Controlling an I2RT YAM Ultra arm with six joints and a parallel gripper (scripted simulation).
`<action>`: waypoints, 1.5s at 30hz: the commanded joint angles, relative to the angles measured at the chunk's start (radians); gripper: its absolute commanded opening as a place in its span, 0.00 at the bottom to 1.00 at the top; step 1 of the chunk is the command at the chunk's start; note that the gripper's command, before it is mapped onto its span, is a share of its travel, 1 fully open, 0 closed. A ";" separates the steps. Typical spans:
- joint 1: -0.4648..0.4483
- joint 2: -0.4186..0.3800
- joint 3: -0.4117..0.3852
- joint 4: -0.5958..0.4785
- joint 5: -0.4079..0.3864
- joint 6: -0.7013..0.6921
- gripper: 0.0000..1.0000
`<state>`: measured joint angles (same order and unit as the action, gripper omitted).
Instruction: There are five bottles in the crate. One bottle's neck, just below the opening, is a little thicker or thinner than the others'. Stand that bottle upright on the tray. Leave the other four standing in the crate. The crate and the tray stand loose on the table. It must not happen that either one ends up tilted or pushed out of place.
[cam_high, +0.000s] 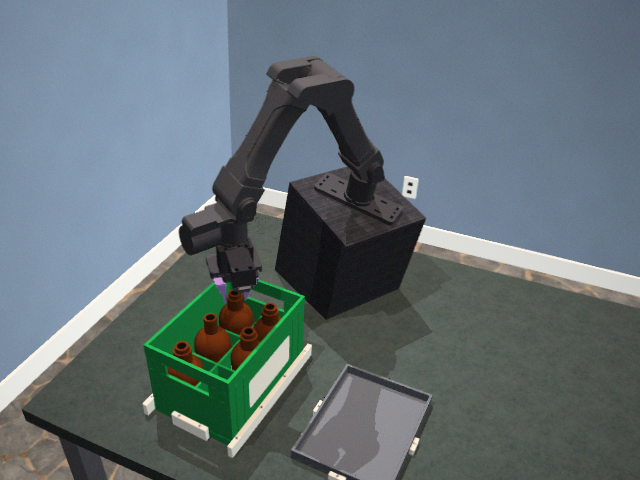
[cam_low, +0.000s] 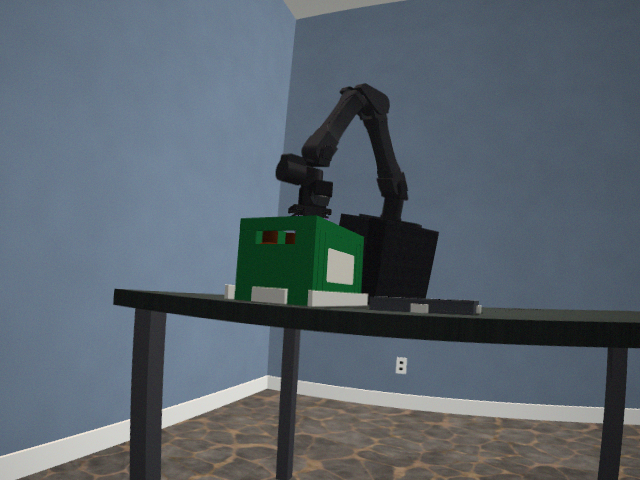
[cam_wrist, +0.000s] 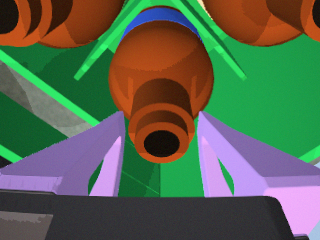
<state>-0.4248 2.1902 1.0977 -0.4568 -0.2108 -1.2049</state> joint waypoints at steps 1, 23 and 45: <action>0.000 0.001 -0.023 0.011 -0.011 0.004 0.61; 0.000 0.001 -0.023 0.010 -0.011 0.004 0.61; -0.014 -0.038 -0.020 -0.028 -0.012 -0.006 0.61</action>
<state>-0.4248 2.1902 1.0977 -0.4591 -0.2108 -1.2049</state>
